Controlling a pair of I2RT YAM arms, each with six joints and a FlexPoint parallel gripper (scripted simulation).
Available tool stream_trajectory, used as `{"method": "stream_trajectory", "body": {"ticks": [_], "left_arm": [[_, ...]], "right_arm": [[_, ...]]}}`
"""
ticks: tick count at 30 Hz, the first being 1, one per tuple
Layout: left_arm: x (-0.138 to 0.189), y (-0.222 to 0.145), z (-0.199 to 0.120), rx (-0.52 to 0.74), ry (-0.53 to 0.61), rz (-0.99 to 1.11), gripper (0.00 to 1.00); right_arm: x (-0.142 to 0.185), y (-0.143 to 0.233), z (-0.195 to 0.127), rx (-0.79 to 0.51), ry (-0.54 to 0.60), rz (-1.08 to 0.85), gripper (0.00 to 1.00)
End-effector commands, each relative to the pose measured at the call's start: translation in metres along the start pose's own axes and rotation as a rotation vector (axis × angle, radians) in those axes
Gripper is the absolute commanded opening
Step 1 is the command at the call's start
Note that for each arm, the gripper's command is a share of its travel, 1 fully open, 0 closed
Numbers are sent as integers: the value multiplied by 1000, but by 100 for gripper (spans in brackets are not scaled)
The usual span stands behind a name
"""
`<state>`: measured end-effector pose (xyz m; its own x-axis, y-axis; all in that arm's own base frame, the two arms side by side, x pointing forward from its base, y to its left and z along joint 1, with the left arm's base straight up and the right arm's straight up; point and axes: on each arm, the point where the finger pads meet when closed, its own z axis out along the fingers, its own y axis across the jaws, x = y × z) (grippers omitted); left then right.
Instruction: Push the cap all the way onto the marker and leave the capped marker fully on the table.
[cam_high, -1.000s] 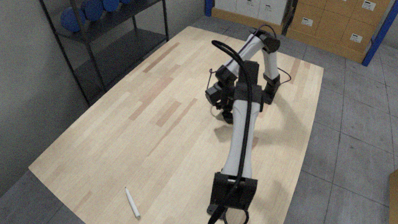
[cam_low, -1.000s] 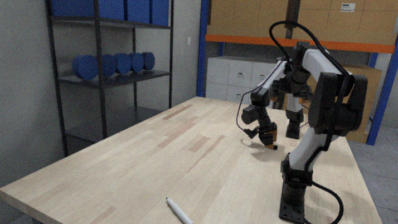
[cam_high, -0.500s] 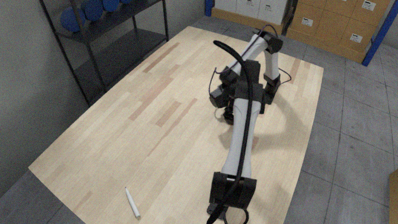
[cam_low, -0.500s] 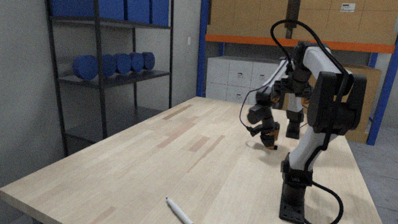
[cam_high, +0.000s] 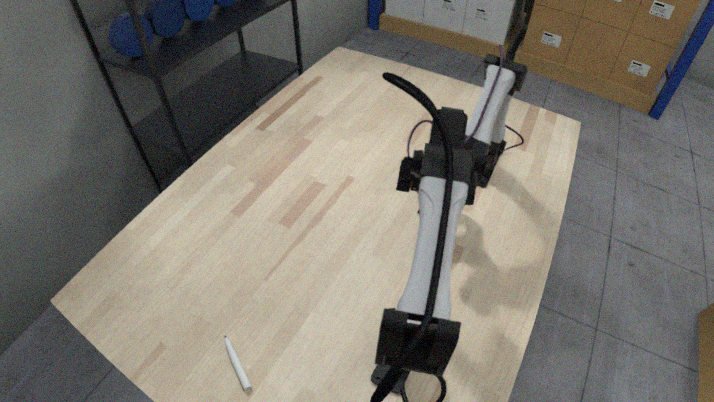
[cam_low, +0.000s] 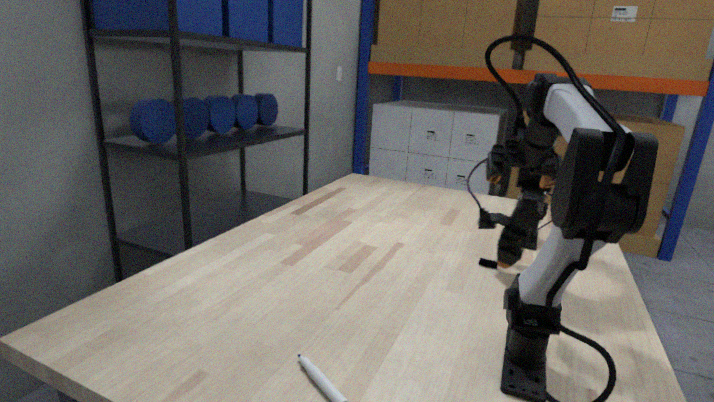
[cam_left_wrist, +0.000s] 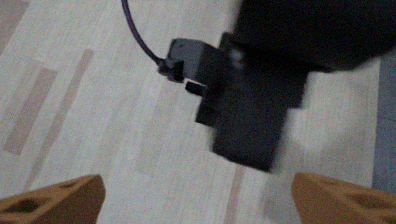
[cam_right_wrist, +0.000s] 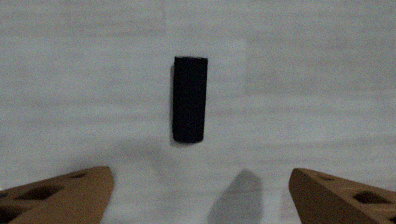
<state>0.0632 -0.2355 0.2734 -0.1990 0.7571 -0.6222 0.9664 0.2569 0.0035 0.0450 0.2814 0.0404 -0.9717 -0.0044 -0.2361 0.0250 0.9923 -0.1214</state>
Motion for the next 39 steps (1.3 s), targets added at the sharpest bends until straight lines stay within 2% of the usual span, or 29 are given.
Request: {"method": "stream_trajectory", "body": {"ticks": [1,3,11,14,15,39], "left_arm": [[-8,0,-15,0,-35,4,100],[-8,0,-15,0,-35,4,100],[-8,0,-15,0,-35,4,100],[-8,0,-15,0,-35,4,100],[-8,0,-15,0,-35,4,100],[-8,0,-15,0,-35,4,100]], "right_arm": [[-19,4,-11,-69,-207,121,100],[-15,5,-16,-98,-251,121,100],[-6,5,-21,-129,-286,98,100],[-4,4,-22,-129,-278,91,67],[-4,4,-22,-129,-278,91,64],[-17,4,11,-94,-292,80,64]]}}
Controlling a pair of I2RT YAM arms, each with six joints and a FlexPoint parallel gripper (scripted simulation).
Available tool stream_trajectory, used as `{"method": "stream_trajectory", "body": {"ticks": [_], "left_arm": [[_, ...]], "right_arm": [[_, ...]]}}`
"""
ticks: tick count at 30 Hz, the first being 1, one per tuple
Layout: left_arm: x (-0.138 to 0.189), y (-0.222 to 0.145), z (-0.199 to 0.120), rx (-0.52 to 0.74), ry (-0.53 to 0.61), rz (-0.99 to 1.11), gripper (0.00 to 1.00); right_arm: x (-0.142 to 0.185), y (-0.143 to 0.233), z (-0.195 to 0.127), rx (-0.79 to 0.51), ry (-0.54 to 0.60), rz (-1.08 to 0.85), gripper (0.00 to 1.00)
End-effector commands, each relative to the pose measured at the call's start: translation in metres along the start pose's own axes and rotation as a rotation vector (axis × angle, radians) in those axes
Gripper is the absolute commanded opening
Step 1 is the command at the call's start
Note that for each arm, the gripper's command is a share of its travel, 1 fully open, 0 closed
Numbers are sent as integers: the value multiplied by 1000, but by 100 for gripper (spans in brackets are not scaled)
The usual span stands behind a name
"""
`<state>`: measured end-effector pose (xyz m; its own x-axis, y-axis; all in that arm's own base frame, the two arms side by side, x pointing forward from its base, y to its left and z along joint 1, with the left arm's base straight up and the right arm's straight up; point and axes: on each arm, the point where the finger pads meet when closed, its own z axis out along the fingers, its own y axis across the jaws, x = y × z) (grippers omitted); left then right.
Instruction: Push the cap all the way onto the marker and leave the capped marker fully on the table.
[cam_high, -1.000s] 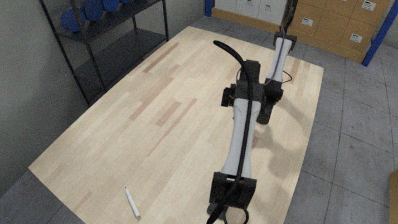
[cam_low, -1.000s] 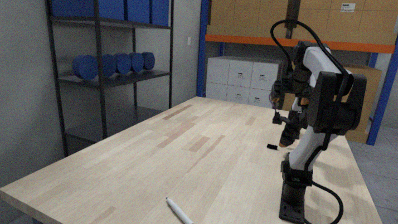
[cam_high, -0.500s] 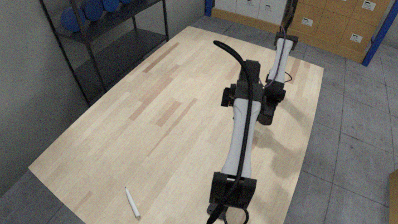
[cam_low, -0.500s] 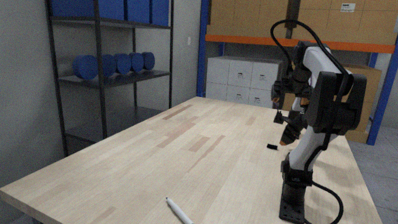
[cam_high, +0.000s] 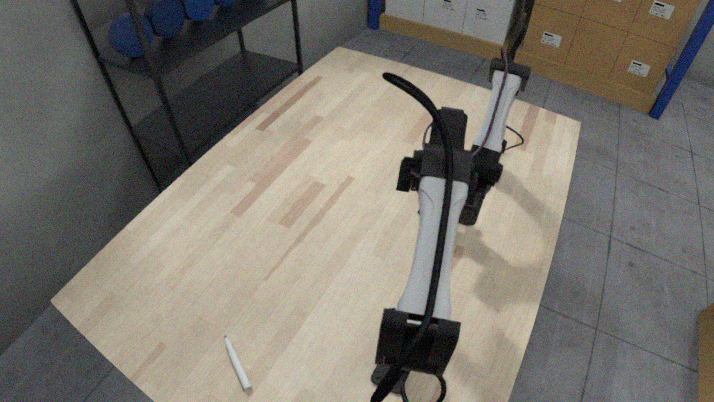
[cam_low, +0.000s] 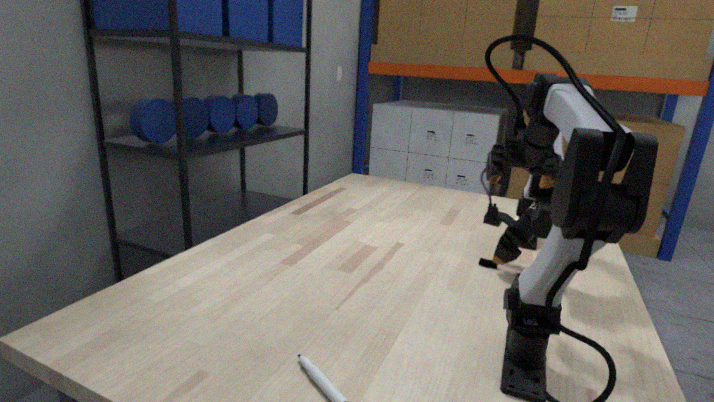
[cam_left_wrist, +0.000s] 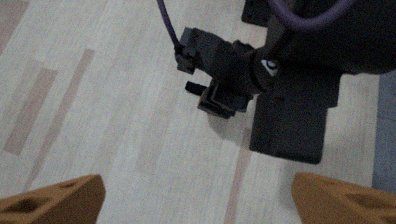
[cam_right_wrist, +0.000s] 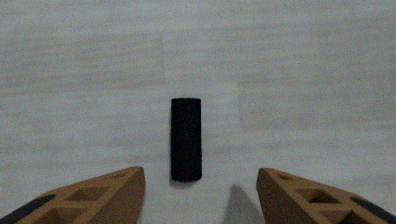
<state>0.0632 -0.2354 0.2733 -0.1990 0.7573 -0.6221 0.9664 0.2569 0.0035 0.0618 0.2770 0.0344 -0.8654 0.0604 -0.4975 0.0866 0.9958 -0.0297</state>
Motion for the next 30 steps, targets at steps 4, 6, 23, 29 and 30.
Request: {"method": "stream_trajectory", "body": {"ticks": [4,6,23,29,30], "left_arm": [[-8,0,-15,0,-35,4,100],[-8,0,-15,0,-35,4,100],[-8,0,-15,0,-35,4,100],[-8,0,-15,0,-35,4,100],[-8,0,-15,0,-35,4,100]], "right_arm": [[-1,7,8,-30,-15,-9,64],[-1,7,11,-29,-15,-10,64],[0,7,31,-27,-15,-12,48],[0,8,26,-44,-5,0,20],[0,7,26,-38,-6,-4,18]]}}
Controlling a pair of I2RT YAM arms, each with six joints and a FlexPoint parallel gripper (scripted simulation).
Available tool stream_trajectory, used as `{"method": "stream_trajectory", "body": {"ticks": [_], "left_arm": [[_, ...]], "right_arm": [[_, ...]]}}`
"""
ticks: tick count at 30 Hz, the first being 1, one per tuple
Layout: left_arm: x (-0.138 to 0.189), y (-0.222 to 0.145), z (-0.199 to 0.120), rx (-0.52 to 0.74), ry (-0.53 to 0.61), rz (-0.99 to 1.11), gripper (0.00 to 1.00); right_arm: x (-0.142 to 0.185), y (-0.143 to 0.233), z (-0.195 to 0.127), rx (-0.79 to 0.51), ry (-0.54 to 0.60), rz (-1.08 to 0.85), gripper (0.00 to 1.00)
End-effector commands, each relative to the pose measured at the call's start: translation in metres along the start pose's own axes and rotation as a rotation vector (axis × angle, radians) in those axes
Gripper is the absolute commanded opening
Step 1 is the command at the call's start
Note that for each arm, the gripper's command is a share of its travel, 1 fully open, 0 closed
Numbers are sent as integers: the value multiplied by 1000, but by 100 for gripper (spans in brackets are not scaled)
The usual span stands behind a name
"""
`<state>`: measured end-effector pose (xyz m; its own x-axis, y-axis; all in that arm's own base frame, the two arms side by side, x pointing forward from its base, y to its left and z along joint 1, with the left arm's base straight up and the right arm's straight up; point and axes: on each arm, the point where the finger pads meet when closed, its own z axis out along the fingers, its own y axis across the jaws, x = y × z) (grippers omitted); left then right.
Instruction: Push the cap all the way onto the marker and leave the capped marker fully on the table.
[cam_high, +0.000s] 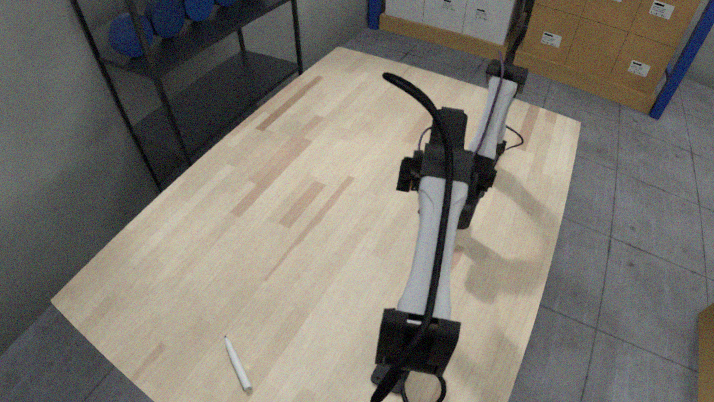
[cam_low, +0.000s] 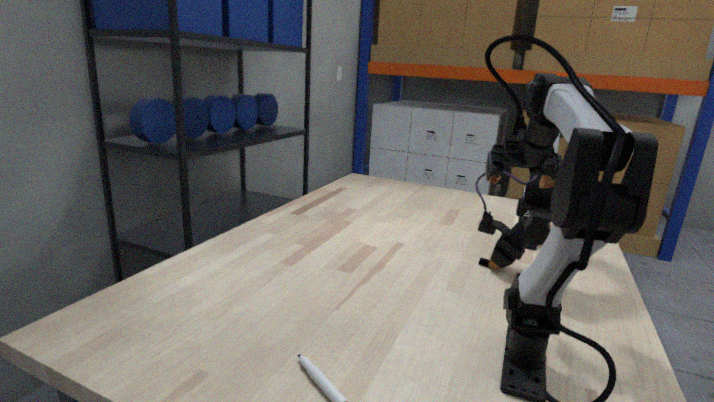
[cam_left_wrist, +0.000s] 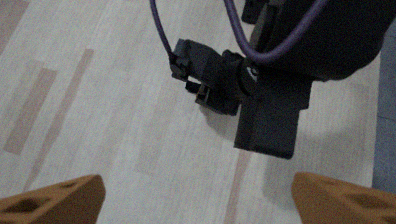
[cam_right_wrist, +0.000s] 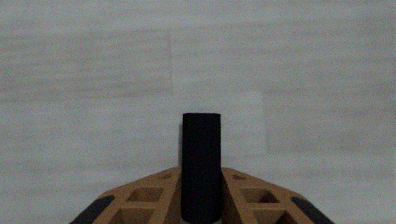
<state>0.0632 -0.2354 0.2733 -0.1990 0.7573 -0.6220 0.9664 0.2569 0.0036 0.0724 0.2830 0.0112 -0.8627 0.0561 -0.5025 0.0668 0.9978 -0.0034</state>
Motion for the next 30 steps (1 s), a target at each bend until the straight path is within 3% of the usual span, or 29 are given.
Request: {"method": "stream_trajectory", "body": {"ticks": [1,4,7,8,13,16,19,23,30], "left_arm": [[-8,0,-15,0,-35,4,100],[-8,0,-15,0,-35,4,100],[-8,0,-15,0,-35,4,100],[-8,0,-15,0,-35,4,100],[-8,0,-15,0,-35,4,100],[-8,0,-15,0,-35,4,100],[-7,-1,-14,11,-27,14,67],[-9,2,-11,11,-29,24,63],[-7,26,10,8,29,65,63]], "right_arm": [[-2,-3,1,0,0,-3,15],[-2,-3,1,0,0,-3,12],[-4,-1,-3,-8,1,3,0],[-7,0,-8,-14,1,6,8],[-30,2,-37,-23,11,9,8],[-53,-8,-38,-12,0,-4,8],[-66,-8,-38,-37,4,-32,8],[-73,-6,-39,-69,6,-73,8],[-86,-4,-37,-201,11,-317,8]]}}
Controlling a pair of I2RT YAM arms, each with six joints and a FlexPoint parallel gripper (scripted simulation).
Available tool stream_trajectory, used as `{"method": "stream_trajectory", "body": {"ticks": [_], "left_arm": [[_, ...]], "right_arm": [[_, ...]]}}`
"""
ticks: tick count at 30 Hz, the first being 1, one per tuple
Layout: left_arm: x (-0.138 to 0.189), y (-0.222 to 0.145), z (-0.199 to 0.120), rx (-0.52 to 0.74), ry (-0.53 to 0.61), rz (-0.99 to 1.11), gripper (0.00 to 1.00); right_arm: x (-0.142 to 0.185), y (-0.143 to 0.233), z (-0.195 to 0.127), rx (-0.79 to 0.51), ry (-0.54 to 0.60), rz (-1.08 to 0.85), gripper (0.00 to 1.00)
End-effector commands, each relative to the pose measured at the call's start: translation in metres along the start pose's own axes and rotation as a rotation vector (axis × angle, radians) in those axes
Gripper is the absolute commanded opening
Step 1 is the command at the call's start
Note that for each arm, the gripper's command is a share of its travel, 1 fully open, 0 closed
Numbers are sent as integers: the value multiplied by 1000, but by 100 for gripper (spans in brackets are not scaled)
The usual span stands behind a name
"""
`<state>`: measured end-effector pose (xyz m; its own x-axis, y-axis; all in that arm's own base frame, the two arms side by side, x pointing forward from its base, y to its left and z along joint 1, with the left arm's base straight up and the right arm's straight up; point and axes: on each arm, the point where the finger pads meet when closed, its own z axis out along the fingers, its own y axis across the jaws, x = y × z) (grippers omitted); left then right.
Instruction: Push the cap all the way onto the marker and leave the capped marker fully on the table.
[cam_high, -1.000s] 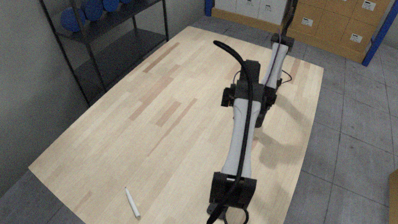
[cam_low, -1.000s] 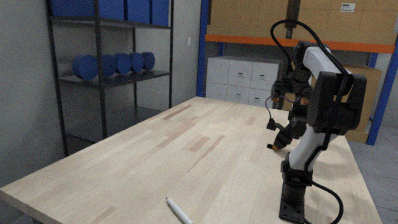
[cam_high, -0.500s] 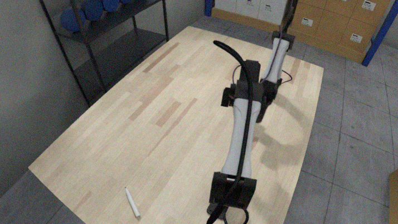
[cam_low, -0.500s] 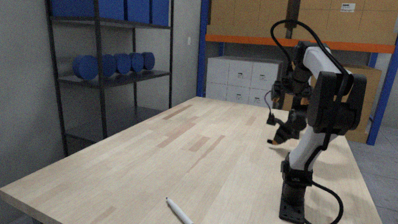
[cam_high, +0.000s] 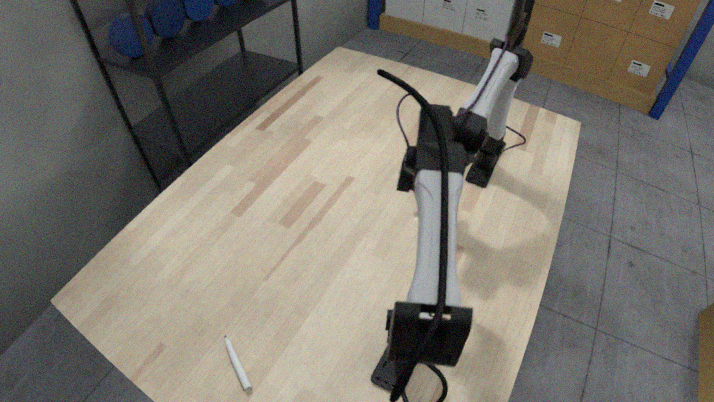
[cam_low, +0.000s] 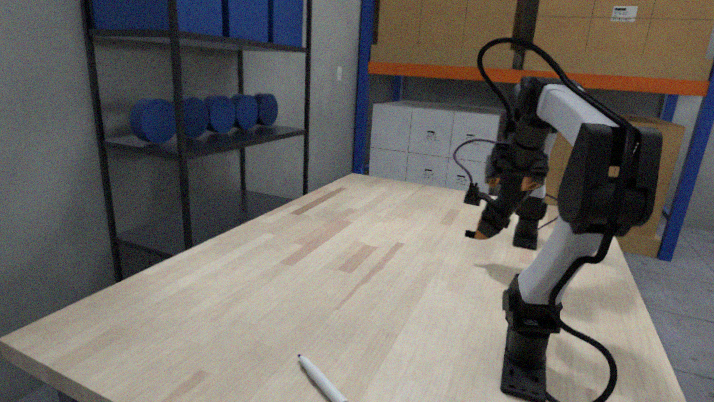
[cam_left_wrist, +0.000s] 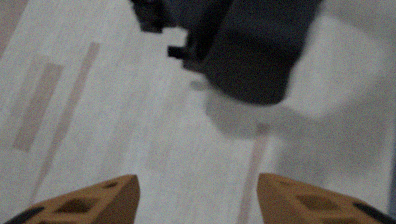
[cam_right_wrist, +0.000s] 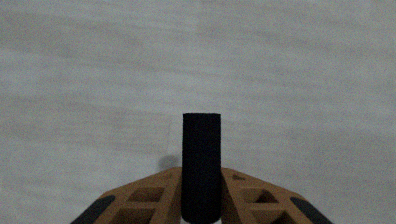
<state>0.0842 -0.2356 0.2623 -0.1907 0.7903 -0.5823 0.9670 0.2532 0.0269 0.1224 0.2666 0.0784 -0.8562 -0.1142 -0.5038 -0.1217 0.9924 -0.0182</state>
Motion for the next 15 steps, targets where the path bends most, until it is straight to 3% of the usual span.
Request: {"method": "stream_trajectory", "body": {"ticks": [1,6,8,15], "left_arm": [[-9,13,1,22,-12,52,63],[-6,60,23,5,31,41,63],[-6,60,23,5,31,41,63],[25,140,44,3,78,-16,63]], "right_arm": [[-12,7,-4,-145,11,-192,8],[-27,-4,-4,-260,7,-381,8],[-27,-4,-4,-260,7,-381,8],[-44,-19,-4,-409,6,-630,8]]}}
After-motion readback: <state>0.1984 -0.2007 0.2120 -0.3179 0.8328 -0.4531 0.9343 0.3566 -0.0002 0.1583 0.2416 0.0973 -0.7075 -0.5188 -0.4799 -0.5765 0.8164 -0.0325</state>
